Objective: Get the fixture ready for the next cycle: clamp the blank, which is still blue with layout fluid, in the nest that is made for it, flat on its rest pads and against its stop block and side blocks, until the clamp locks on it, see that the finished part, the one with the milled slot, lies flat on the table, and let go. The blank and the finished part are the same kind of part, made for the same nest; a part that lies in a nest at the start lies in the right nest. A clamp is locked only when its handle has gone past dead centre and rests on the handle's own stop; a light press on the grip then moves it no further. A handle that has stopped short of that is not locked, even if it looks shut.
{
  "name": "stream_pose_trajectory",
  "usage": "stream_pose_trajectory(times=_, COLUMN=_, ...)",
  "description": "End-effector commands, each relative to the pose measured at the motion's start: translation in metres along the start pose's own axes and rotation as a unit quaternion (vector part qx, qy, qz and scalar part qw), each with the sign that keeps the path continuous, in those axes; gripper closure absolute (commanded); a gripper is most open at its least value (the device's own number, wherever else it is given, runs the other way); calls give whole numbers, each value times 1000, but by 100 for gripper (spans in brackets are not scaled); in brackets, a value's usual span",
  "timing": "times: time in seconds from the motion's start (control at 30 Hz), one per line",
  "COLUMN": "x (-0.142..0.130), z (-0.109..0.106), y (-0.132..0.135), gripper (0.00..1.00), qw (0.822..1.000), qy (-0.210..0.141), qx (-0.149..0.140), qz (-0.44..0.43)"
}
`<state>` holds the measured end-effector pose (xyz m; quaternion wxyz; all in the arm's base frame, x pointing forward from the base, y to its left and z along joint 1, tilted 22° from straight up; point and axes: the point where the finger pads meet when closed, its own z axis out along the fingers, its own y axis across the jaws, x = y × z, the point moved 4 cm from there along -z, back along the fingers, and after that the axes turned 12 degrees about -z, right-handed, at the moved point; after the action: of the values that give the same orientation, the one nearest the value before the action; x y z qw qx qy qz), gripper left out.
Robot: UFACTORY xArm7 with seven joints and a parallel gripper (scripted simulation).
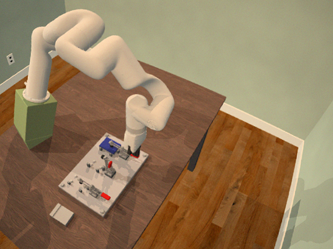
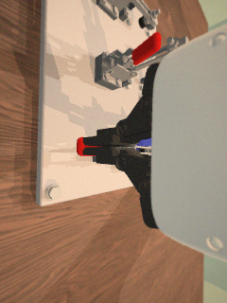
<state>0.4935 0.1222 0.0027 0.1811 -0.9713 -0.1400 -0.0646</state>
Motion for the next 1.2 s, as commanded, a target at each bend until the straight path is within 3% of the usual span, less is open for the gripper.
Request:
stream_pose_trajectory(times=0.0, x=1, z=-1, y=1, gripper=100, qw=1000, qy=1, qx=-1, qz=0)
stream_pose_trajectory(times=1.17, x=1, z=3, y=1, gripper=100, qw=1000, qy=1, qx=-1, qz=0)
